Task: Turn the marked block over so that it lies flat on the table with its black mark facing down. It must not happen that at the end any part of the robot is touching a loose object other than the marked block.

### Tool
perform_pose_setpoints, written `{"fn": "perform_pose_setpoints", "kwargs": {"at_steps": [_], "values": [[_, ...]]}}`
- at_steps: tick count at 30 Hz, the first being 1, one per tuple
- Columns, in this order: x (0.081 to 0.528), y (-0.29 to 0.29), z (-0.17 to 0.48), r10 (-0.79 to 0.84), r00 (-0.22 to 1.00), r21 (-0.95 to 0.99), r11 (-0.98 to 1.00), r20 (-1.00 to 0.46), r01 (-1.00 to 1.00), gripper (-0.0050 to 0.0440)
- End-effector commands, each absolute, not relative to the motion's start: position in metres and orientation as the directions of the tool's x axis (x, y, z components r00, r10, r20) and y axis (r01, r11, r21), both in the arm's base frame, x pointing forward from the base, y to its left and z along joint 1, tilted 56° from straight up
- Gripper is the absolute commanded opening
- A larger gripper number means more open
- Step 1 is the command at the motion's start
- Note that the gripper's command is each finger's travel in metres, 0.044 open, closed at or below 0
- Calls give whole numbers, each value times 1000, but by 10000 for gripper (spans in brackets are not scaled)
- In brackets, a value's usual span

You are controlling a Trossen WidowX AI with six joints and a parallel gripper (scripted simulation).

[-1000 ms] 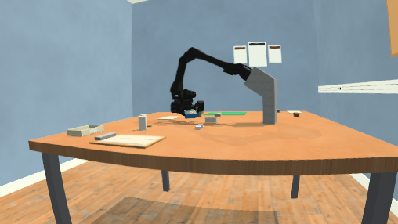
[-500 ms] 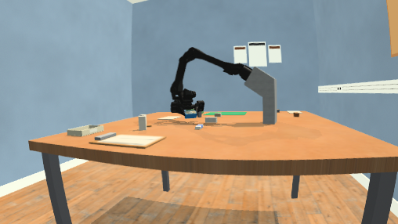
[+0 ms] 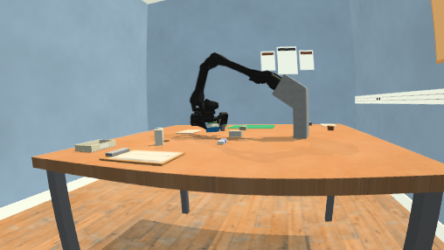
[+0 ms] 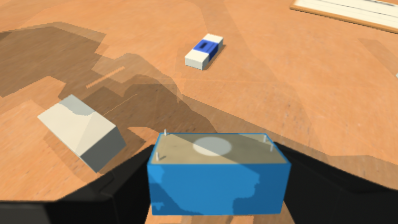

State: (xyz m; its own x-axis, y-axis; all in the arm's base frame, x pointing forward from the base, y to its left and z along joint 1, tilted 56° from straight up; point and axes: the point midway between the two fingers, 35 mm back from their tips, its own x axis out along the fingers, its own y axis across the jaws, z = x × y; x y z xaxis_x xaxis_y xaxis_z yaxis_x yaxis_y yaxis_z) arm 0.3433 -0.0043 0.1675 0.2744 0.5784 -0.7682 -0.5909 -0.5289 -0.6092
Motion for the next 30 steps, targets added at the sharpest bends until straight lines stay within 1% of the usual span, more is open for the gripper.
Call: {"fn": "perform_pose_setpoints", "kwargs": {"at_steps": [1,30], "values": [[344,-5,170,581,279,-615,-528,-764,-585,-50],[357,-8,162,573,271,-606,-542,-773,-583,-50]]}}
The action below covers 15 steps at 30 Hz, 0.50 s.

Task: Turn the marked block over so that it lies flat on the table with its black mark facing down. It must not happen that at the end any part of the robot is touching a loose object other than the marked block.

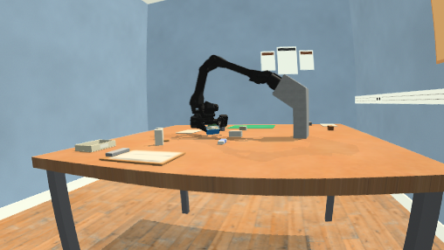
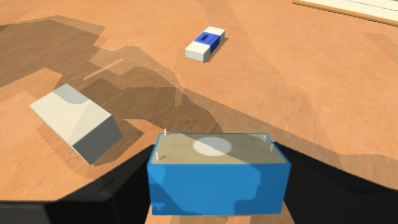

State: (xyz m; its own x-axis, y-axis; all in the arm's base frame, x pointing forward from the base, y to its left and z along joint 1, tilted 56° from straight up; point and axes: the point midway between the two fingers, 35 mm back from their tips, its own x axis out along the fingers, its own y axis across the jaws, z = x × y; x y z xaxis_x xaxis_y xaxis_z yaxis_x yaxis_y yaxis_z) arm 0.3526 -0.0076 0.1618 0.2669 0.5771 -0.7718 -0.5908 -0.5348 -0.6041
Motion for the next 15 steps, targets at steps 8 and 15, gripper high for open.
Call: {"fn": "perform_pose_setpoints", "kwargs": {"at_steps": [8,15], "values": [[362,-10,158,573,271,-606,-541,-773,-583,-50],[365,-11,156,573,271,-606,-541,-773,-583,-50]]}}
